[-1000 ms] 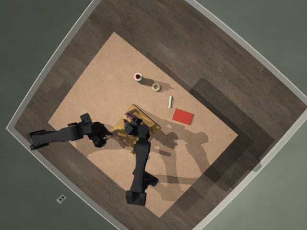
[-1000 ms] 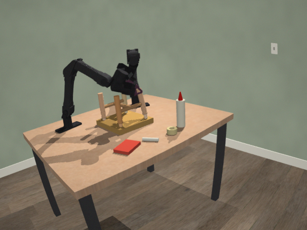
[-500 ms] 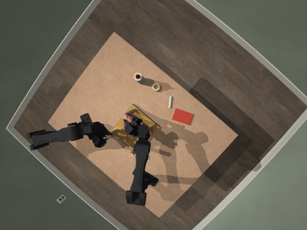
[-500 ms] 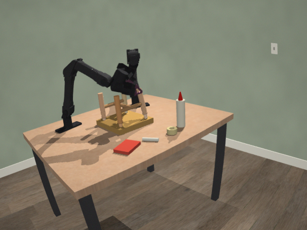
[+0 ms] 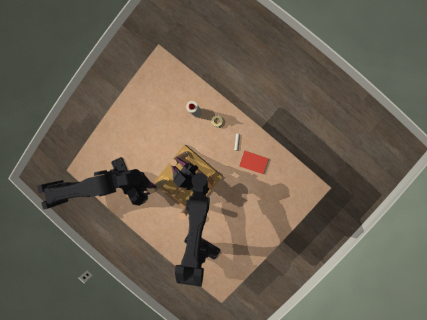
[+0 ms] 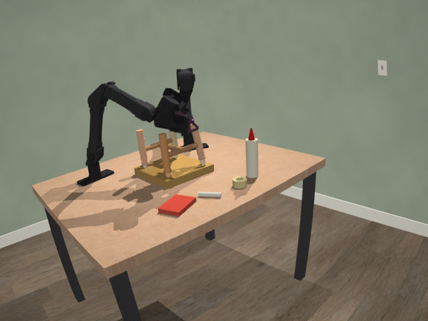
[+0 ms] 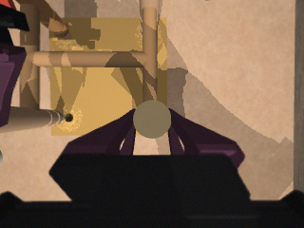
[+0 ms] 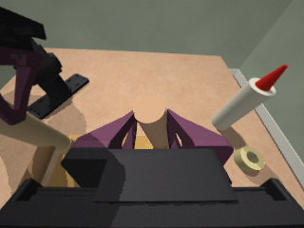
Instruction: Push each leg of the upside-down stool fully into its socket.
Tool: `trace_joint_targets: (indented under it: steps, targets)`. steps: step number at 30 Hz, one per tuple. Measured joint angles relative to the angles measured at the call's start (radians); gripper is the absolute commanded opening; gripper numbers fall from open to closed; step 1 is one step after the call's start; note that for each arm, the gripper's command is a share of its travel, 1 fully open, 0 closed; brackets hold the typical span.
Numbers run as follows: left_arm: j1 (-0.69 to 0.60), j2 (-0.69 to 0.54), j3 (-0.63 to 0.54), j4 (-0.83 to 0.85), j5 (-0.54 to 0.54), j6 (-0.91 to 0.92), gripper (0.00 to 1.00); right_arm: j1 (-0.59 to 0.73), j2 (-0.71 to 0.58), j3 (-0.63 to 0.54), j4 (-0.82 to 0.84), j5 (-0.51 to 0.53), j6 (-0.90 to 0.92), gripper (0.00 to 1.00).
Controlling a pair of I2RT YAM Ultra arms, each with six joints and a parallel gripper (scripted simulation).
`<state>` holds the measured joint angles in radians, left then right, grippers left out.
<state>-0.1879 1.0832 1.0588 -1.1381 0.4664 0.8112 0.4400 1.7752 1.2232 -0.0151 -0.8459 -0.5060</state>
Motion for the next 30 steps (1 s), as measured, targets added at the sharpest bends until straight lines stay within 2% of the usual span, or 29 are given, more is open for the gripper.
trace_joint_targets:
  steps: [30]
  targets:
    - [-0.002, 0.000, 0.001, 0.001, -0.001, -0.003, 0.28, -0.008, 0.005, 0.000, 0.024, -0.005, 0.021, 0.28]
